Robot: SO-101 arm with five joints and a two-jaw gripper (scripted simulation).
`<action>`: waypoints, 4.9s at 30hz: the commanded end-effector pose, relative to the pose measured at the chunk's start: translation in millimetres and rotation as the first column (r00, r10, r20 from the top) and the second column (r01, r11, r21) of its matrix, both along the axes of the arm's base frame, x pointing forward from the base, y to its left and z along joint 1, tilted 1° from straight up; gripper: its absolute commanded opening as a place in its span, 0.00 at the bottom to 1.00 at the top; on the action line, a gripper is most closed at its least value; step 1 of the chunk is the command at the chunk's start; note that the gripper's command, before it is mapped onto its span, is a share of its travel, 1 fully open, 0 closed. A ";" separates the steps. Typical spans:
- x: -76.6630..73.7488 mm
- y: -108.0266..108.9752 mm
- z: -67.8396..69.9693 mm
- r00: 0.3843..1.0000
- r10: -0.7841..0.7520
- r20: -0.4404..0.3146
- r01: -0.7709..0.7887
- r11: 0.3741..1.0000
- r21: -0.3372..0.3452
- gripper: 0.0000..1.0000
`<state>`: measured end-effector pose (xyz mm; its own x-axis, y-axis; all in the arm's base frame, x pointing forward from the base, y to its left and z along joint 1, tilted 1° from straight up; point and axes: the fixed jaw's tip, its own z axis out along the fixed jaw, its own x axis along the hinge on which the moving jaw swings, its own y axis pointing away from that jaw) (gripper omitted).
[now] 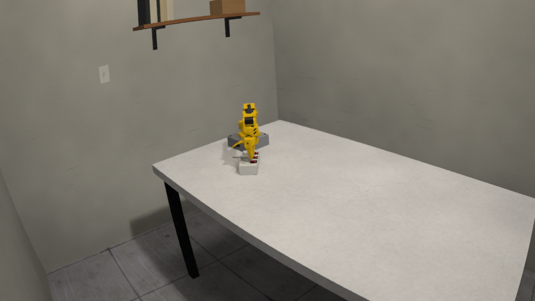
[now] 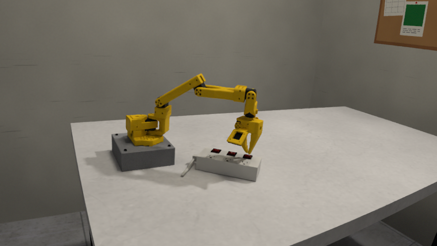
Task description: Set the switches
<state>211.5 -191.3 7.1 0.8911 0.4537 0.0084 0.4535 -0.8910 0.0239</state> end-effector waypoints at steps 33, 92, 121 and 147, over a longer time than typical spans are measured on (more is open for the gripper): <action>-3.7 1.7 -13.7 1.000 0.001 -0.011 -0.001 1.000 0.011 0.00; -9.6 6.7 -28.9 1.000 0.001 -0.011 0.000 1.000 0.011 0.00; -2.1 0.4 2.2 1.000 0.002 -0.010 -0.002 1.000 0.010 0.00; -2.0 0.4 5.1 1.000 0.002 -0.010 -0.002 1.000 0.010 0.00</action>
<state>211.3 -191.2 15.1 0.8912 0.4535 0.0090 0.4532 -0.8910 0.0256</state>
